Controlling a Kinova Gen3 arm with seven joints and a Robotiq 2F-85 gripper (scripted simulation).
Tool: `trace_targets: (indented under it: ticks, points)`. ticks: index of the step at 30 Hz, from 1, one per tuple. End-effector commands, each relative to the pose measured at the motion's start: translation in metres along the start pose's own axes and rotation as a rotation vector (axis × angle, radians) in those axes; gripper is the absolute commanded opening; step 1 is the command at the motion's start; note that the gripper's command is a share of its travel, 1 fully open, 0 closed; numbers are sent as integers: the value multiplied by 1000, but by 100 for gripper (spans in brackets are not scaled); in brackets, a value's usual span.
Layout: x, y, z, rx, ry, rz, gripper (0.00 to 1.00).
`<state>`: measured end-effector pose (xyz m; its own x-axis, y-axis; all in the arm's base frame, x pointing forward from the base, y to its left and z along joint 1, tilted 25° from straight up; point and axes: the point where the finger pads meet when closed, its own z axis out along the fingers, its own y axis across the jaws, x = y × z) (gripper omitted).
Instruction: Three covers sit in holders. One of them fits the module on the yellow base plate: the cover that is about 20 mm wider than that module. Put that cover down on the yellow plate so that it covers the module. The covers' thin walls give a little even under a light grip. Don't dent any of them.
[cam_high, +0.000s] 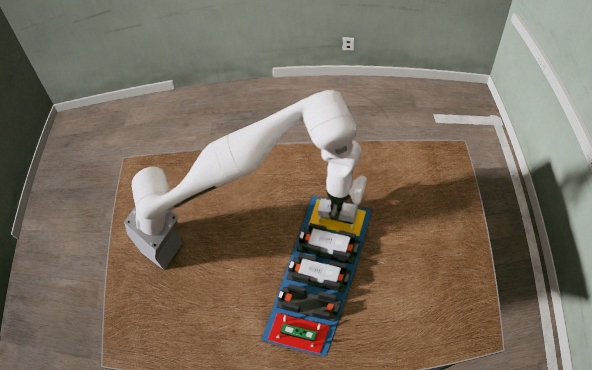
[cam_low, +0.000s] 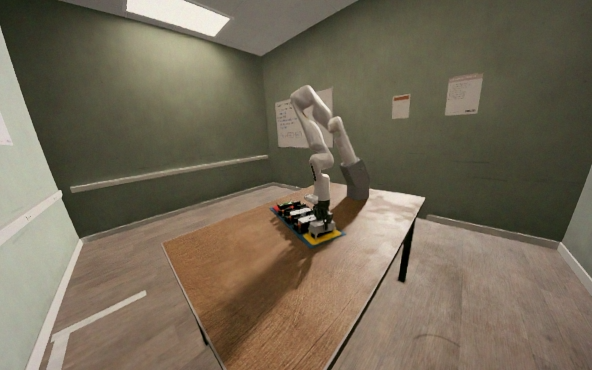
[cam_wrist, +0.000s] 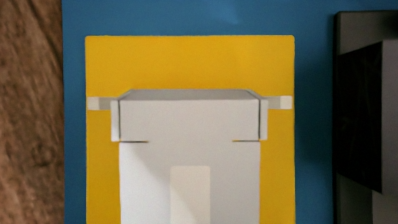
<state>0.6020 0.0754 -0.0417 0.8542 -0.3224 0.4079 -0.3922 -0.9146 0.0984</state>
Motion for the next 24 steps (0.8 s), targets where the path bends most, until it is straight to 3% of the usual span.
trace_targets:
  ticks: [1, 24]
  points:
    - [1, -1, 1, 2, 1, 0, 0]
    - [1, -1, 9, 2, 1, 0, 0]
